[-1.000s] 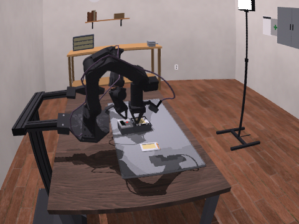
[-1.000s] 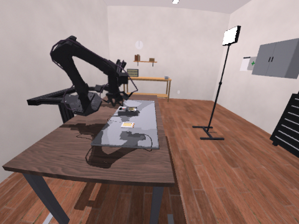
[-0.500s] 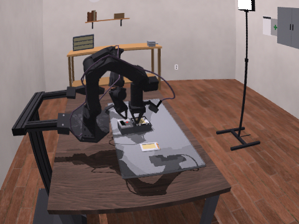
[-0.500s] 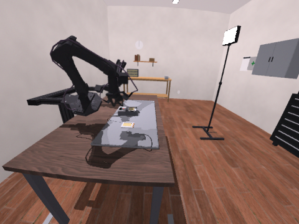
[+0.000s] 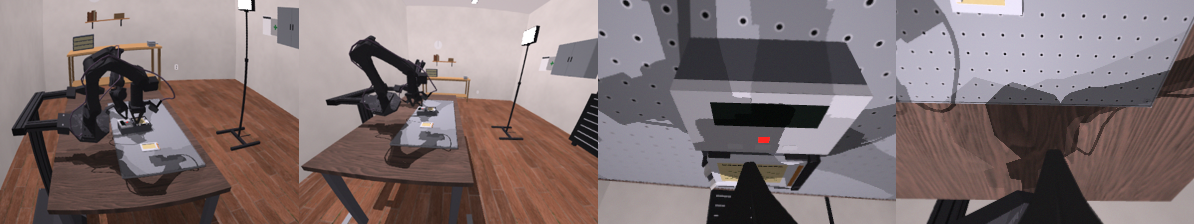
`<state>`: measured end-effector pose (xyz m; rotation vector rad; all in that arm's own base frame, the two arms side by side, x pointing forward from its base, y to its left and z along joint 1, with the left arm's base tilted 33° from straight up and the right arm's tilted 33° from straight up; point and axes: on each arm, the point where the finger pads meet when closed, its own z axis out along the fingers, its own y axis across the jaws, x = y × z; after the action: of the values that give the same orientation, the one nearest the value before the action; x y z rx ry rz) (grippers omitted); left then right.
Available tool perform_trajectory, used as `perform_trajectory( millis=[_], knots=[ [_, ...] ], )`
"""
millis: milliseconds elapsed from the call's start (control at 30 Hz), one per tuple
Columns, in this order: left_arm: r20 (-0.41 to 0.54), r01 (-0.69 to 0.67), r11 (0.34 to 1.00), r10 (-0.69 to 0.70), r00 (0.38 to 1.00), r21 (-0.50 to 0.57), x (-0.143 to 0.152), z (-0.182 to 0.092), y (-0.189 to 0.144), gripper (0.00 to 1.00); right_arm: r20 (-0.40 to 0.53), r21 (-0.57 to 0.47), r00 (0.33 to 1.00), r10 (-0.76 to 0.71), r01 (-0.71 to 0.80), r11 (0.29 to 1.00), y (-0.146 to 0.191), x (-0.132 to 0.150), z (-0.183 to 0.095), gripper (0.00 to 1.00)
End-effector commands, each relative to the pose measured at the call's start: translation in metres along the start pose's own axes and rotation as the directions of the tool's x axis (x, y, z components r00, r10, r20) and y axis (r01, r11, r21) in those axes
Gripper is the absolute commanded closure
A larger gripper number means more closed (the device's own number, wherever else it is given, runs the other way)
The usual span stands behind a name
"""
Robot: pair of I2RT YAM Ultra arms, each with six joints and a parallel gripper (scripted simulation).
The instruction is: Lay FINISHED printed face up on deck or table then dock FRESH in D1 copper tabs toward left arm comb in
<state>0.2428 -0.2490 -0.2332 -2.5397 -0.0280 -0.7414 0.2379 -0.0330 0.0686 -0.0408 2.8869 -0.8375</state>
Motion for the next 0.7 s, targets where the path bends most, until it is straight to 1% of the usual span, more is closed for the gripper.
perform_trajectory(
  millis=[0,667],
  knots=[
    [-0.005,-0.023,0.999,0.024,1.0,0.022,-0.0072,0.0092,-0.007,1.0,0.02,-0.01,1.0,0.001,-0.001,1.0,0.0013,0.0022,-0.0063,1.0],
    [-0.005,-0.023,0.999,0.024,1.0,0.022,-0.0103,0.0172,-0.0075,1.0,0.02,-0.01,1.0,0.001,-0.001,1.0,0.0013,0.0022,-0.0063,1.0]
  ],
)
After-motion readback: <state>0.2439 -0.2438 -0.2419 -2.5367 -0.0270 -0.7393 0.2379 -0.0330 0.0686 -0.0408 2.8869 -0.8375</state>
